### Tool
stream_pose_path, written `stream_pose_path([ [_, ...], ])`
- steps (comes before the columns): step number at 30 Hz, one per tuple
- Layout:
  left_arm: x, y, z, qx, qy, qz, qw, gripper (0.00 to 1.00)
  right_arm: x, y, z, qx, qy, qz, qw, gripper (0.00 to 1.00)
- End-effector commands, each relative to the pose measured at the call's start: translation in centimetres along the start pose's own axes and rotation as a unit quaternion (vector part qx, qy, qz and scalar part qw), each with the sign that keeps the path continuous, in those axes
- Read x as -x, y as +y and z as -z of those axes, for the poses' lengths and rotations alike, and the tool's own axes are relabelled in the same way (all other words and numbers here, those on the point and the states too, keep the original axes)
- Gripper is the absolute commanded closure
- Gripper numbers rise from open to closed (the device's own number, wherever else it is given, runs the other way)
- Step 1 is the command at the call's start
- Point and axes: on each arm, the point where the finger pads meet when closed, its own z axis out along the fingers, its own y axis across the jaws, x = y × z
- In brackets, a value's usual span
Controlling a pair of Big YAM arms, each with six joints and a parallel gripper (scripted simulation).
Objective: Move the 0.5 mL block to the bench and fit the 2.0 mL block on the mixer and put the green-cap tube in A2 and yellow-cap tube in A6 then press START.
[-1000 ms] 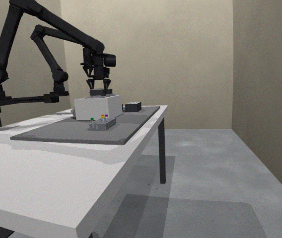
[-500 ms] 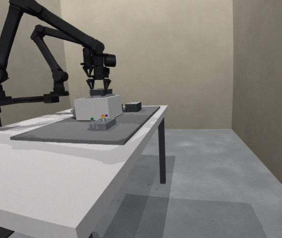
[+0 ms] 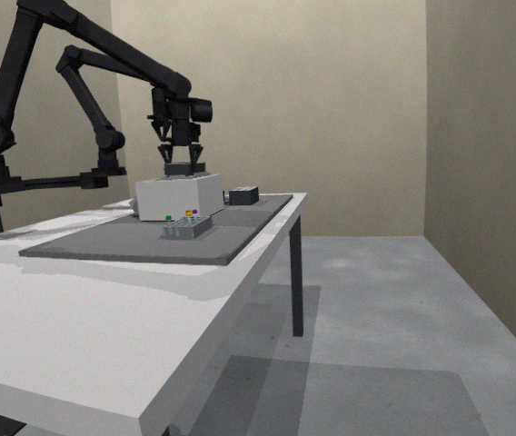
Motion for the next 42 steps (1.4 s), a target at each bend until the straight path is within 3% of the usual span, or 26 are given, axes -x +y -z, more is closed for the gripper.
stream_pose_path([
  [1, 3.1, 0.2, 3.1, 0.004, -0.051, -0.006, 0.999, 1.00, 2.5, -0.9, 5.1, -0.034, -0.033, 0.010, 0.999, 1.00],
  [19, 3.2, 0.2, 3.2, 0.004, -0.052, -0.006, 0.999, 1.00, 2.9, -1.4, 5.1, -0.043, -0.039, 0.010, 0.998, 1.00],
  [42, 0.6, -0.1, 0.5, 0.000, -0.016, -0.006, 1.000, 1.00, 2.7, -1.1, 1.5, -0.018, -0.021, 0.012, 1.000, 1.00],
])
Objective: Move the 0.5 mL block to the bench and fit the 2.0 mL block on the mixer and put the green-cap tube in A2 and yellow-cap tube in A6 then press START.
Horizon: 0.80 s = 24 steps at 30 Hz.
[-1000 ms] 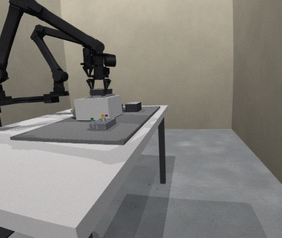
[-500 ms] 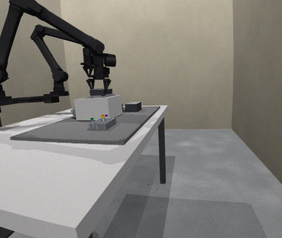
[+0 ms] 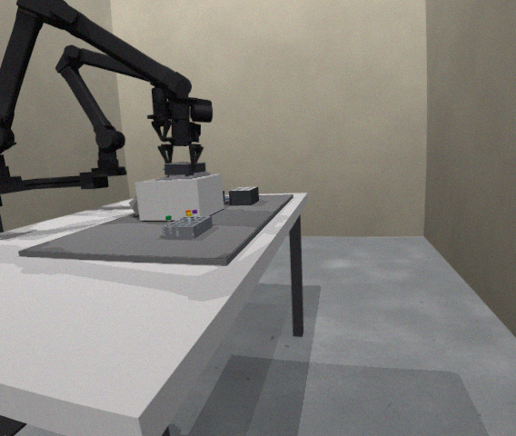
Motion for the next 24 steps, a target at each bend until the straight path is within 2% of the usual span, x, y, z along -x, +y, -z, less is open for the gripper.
stream_pose_path([
  [1, 0.5, -0.2, 0.4, 0.000, -0.013, -0.006, 1.000, 1.00, 2.7, -1.1, 1.5, -0.018, -0.020, 0.012, 1.000, 1.00],
  [24, 2.3, 0.1, 2.3, 0.003, -0.037, -0.006, 0.999, 1.00, 1.0, 0.8, -0.5, 0.006, 0.003, 0.023, 1.000, 1.00],
])
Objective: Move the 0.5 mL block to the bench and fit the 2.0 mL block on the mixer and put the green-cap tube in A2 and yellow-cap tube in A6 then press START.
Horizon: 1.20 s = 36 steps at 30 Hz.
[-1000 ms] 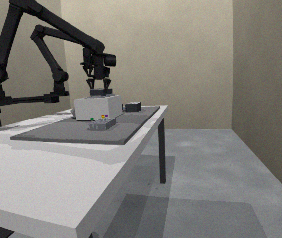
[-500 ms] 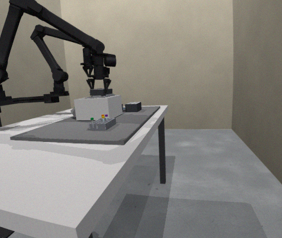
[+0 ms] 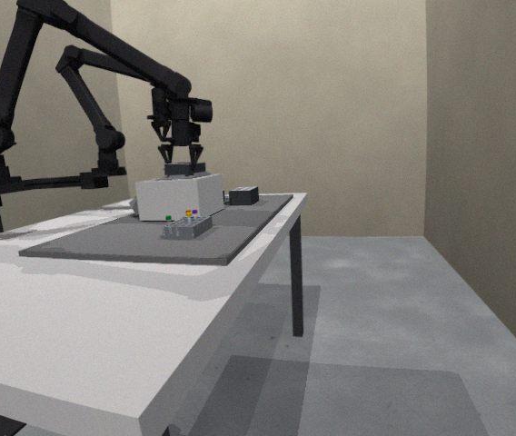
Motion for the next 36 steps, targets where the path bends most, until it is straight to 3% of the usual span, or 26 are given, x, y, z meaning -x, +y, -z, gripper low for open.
stream_pose_path([
  [1, 2.5, 0.1, 2.5, 0.004, -0.040, -0.006, 0.999, 1.00, 0.9, 0.9, -0.4, 0.008, 0.004, 0.023, 1.000, 1.00],
  [25, 3.1, 0.2, 3.2, 0.005, -0.048, -0.006, 0.999, 1.00, 0.7, 0.9, -0.5, 0.012, 0.007, 0.022, 1.000, 1.00],
  [36, 1.4, 0.0, 1.5, 0.002, -0.025, -0.006, 1.000, 1.00, 0.6, 0.9, -0.5, 0.012, 0.008, 0.022, 1.000, 1.00],
])
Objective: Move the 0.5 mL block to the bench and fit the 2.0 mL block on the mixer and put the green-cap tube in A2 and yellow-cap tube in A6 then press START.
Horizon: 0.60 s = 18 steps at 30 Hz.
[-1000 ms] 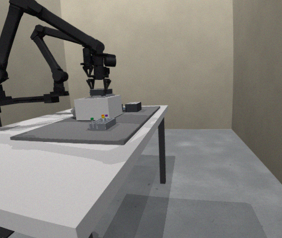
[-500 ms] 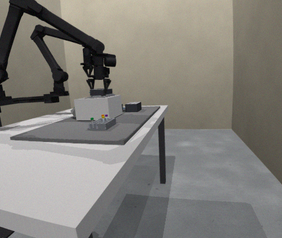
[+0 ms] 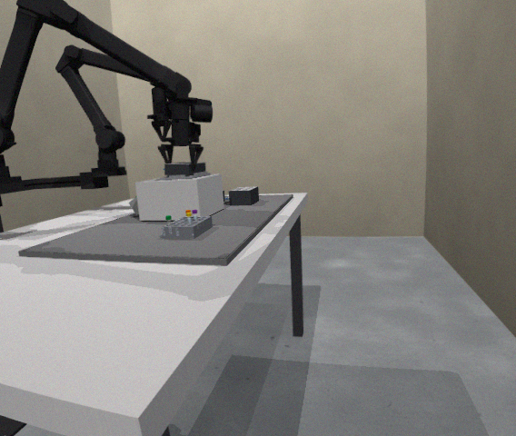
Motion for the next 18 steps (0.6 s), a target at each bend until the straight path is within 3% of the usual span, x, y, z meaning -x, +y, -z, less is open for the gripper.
stream_pose_path([
  [1, 1.3, 0.0, 1.3, 0.002, -0.022, -0.006, 1.000, 1.00, 0.6, 0.9, -0.5, 0.012, 0.008, 0.022, 1.000, 1.00],
  [18, 0.1, -0.2, 0.2, 0.000, -0.007, -0.006, 1.000, 1.00, 0.5, 0.9, -0.5, 0.013, 0.009, 0.021, 1.000, 1.00],
])
